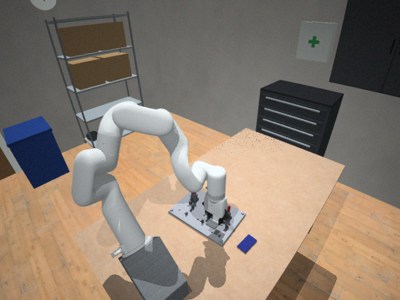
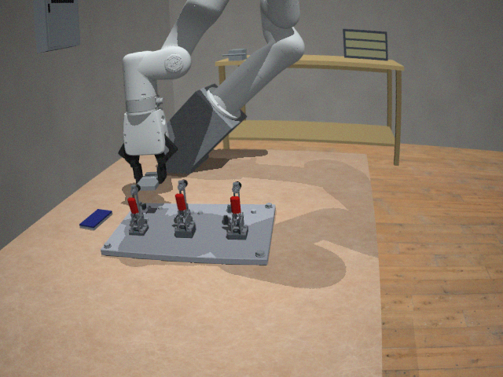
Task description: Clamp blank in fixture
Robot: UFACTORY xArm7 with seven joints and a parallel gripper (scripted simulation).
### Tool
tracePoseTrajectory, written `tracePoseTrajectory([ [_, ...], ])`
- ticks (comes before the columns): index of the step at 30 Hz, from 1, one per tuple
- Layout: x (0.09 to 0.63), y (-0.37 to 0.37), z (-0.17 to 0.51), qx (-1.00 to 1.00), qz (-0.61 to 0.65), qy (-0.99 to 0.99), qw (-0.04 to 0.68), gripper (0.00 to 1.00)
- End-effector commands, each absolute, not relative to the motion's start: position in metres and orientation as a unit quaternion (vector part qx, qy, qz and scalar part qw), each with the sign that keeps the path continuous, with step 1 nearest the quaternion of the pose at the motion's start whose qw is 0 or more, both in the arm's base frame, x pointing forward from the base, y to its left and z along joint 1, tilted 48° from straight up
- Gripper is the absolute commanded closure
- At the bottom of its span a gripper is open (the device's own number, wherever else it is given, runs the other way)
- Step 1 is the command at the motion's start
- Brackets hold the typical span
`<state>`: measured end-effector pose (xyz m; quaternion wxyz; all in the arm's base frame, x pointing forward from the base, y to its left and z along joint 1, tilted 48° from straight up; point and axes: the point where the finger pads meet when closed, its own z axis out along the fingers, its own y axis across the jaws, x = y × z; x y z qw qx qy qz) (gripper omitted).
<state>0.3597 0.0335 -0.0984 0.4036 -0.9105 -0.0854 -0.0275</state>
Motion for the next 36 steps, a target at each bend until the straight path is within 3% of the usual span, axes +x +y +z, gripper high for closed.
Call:
tracePoseTrajectory([
  [1, 0.360, 0.031, -0.097, -0.911, -0.029, -0.085, 0.402, 1.00],
  [22, 0.360, 0.035, -0.093, -0.912, -0.022, -0.071, 0.403, 1.00],
  [36, 0.347, 0.086, -0.037, -0.912, -0.022, -0.071, 0.403, 1.00],
])
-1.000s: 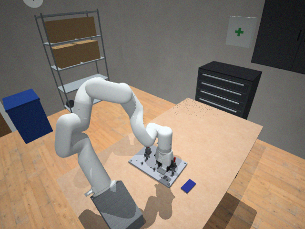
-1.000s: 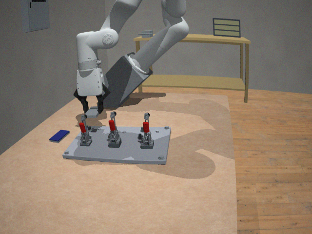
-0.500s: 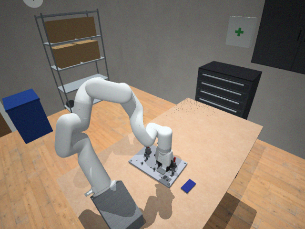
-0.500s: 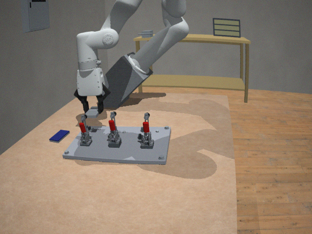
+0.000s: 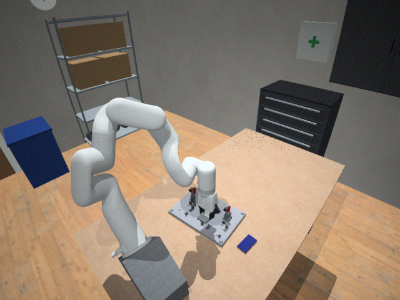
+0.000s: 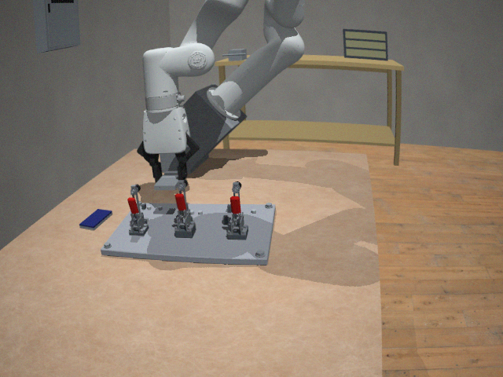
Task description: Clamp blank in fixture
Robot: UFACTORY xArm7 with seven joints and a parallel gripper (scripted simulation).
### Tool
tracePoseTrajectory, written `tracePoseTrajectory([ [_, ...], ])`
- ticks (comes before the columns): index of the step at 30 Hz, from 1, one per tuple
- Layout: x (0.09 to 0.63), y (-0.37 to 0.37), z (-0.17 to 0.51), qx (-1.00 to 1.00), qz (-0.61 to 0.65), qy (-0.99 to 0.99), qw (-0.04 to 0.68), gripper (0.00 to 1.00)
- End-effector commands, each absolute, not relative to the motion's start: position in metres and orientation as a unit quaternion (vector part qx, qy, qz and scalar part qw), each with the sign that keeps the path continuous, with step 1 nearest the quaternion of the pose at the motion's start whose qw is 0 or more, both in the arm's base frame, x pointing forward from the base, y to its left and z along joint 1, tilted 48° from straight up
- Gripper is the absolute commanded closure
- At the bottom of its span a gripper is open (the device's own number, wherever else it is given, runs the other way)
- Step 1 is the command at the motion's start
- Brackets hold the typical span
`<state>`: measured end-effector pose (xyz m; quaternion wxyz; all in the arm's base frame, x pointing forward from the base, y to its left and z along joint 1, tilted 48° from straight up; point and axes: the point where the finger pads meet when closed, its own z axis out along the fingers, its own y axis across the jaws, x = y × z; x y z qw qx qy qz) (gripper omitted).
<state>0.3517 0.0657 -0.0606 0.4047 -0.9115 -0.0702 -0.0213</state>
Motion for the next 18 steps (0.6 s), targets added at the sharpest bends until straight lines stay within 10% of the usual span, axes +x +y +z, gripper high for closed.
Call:
tracePoseTrajectory([
  [1, 0.346, 0.092, -0.030, -0.912, -0.022, -0.071, 0.403, 1.00],
  [18, 0.326, 0.178, 0.065, -0.912, -0.022, -0.071, 0.403, 1.00],
])
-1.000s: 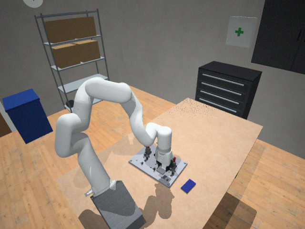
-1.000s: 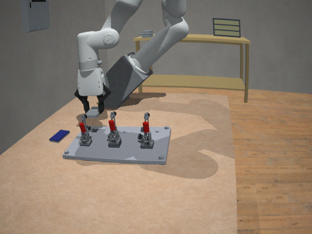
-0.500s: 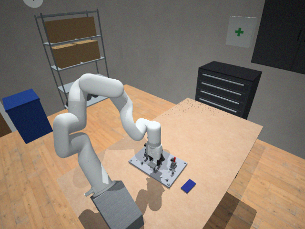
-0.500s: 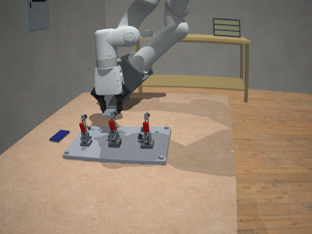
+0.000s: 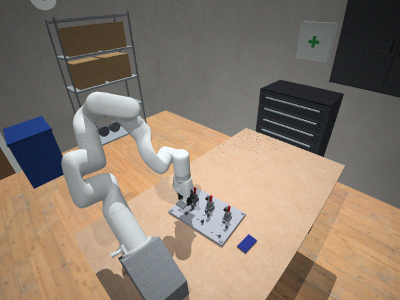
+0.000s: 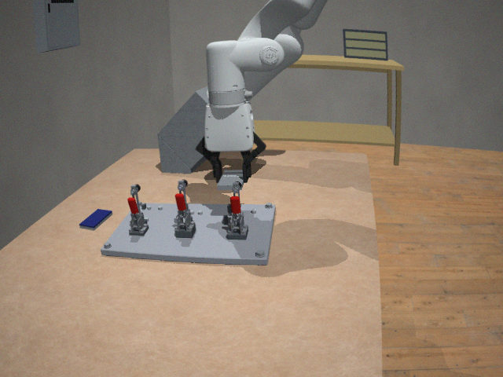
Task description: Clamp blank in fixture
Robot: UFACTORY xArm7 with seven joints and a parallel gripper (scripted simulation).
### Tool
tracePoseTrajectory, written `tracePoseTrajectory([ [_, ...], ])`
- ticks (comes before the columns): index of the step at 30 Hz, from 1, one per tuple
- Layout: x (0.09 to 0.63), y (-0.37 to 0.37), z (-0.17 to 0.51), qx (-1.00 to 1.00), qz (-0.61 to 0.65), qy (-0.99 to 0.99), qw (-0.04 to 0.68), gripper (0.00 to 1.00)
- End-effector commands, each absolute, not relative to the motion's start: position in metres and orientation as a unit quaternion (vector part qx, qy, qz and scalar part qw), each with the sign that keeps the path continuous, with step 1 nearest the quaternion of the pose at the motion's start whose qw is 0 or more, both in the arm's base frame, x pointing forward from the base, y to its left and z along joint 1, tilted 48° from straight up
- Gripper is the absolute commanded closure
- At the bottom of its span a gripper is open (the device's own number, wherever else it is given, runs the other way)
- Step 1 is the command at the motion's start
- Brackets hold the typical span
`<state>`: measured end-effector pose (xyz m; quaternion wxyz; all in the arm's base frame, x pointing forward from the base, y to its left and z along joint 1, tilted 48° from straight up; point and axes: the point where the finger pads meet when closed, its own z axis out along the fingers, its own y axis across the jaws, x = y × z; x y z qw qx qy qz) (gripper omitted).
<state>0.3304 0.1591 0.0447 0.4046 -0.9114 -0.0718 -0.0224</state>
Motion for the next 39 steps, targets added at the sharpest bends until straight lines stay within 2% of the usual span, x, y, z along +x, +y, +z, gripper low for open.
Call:
tracePoseTrajectory([
  [1, 0.325, 0.182, 0.069, -0.912, -0.022, -0.071, 0.403, 1.00],
  [23, 0.310, 0.243, 0.137, -0.912, -0.022, -0.071, 0.403, 1.00],
  [39, 0.308, 0.251, 0.146, -0.912, -0.022, -0.071, 0.403, 1.00],
])
